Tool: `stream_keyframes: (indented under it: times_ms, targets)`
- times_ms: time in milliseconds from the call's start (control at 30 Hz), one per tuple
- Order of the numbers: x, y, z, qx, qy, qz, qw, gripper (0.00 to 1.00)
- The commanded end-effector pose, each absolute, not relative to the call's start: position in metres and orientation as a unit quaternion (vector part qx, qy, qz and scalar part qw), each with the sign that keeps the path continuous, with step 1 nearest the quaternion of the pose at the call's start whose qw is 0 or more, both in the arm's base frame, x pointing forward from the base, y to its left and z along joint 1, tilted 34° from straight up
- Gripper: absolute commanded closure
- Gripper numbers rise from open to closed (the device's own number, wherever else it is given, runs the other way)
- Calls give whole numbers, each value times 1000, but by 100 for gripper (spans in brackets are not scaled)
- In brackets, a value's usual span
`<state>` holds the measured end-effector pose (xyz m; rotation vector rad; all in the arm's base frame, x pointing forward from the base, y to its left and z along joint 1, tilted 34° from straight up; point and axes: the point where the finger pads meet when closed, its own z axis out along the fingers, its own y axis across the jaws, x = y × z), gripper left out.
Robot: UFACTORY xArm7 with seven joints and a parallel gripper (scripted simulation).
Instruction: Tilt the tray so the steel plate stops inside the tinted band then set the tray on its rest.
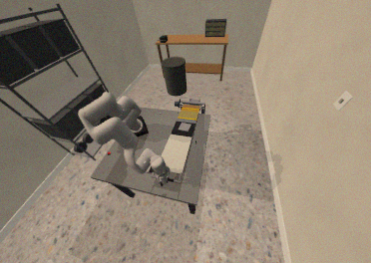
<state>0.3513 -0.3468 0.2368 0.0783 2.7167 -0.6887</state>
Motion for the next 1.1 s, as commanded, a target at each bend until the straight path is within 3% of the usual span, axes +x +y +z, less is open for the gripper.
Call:
stream_keyframes:
  times_ms: [0,267,467,1067]
  targets:
    - [352,-347,238,27,955,-243,170,100]
    - [333,-309,288,27,955,-243,170,100]
    - [351,-345,241,27,955,-243,170,100]
    - [353,-348,236,27,955,-243,170,100]
